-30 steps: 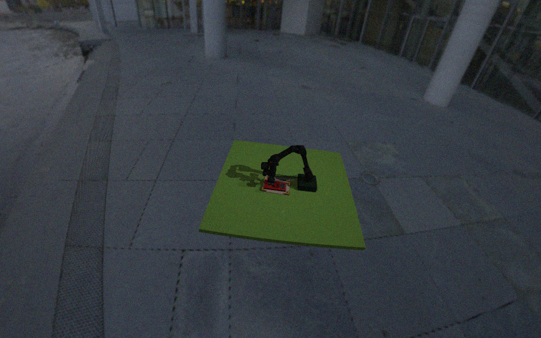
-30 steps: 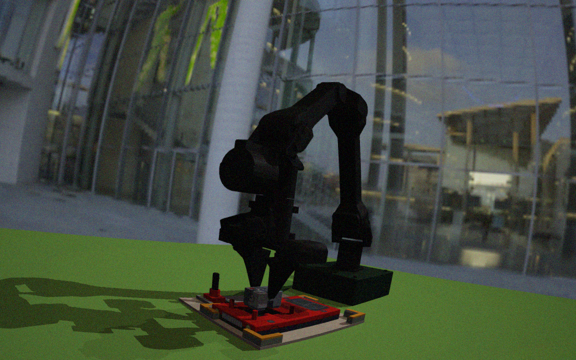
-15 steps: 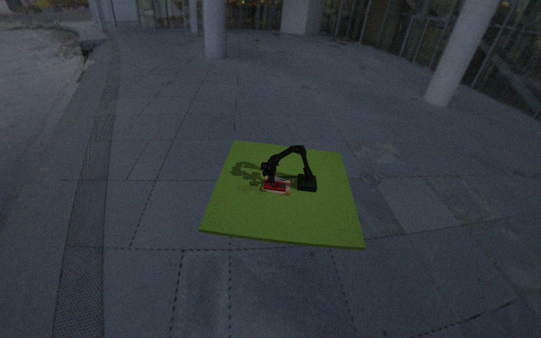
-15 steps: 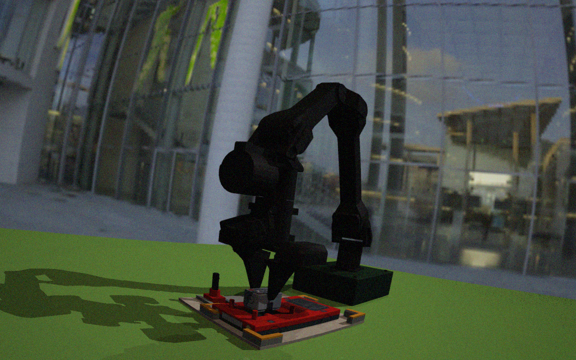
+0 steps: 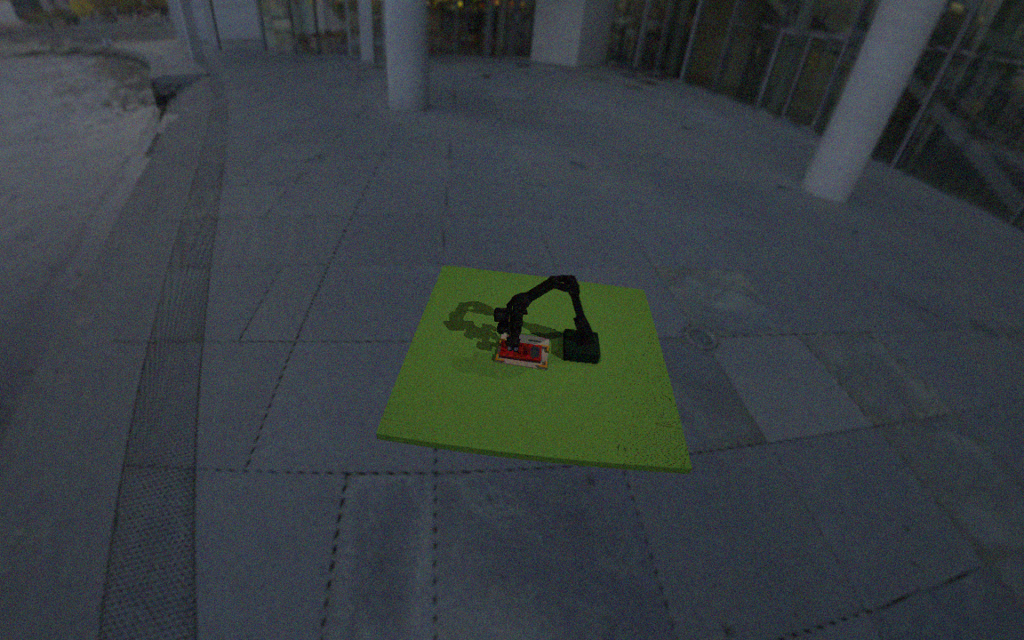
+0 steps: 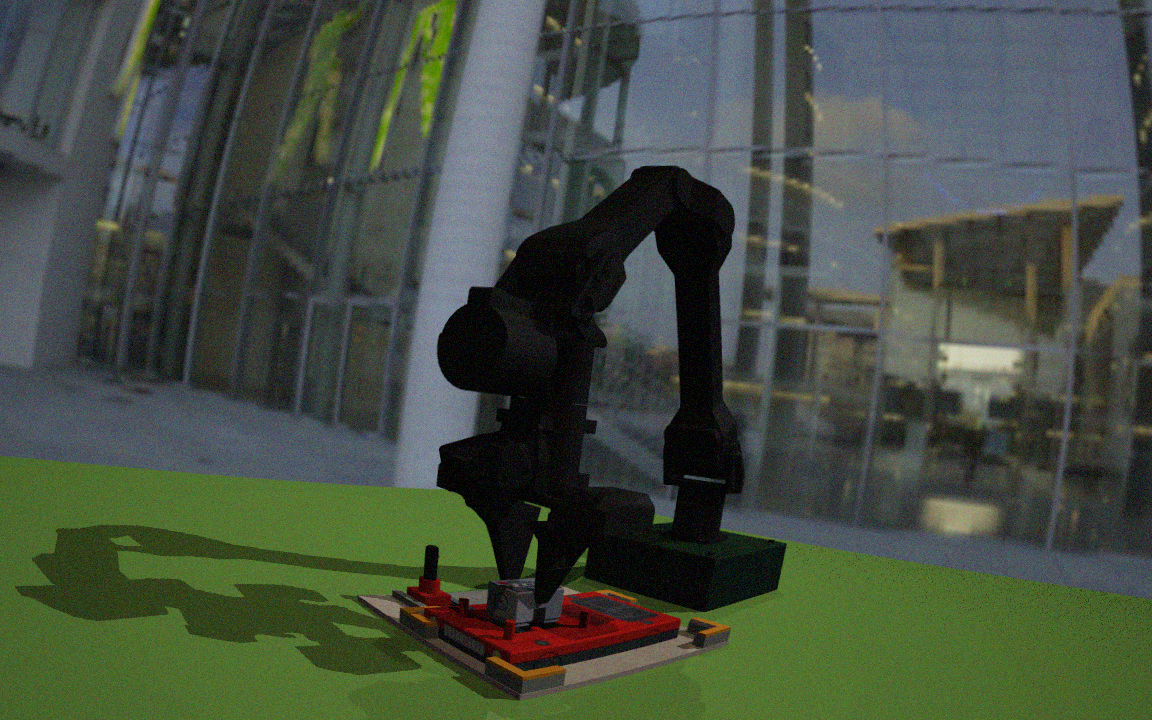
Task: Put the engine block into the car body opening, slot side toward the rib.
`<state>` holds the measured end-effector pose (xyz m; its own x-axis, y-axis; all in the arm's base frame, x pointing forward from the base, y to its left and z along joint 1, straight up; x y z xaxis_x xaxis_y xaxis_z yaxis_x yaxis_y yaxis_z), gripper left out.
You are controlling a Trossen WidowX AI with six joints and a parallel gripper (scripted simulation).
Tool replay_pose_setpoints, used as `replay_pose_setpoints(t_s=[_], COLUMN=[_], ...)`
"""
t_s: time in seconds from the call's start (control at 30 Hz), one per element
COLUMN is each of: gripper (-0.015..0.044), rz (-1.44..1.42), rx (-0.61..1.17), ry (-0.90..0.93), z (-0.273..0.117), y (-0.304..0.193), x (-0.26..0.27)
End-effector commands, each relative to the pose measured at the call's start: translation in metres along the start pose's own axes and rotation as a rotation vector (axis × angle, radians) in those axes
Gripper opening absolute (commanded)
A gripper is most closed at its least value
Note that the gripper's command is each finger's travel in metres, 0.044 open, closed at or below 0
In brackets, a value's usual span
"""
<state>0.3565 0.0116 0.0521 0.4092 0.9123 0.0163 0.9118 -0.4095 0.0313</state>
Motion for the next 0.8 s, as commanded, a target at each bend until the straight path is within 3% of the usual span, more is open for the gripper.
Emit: replay_pose_setpoints(t_s=[0.0, 0.77], gripper=[0.016, 0.016], rz=[-0.002, -0.008], rx=[0.001, 0.001], ry=[-0.004, -0.004], z=[0.0019, 0.006], y=[-0.0006, -0.0006], x=[-0.0006, -0.0006])
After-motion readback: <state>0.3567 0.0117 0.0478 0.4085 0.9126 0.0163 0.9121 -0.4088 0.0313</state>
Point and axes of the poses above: the point midway between the two fingers, 35 mm back from their tips, its own z axis out along the fingers, its own x axis across the jaws, y = z × x, the point moved 2 cm from there along -z, back along the fingers, and after that the axes turned 12 degrees about z, right-handed, at the moved point
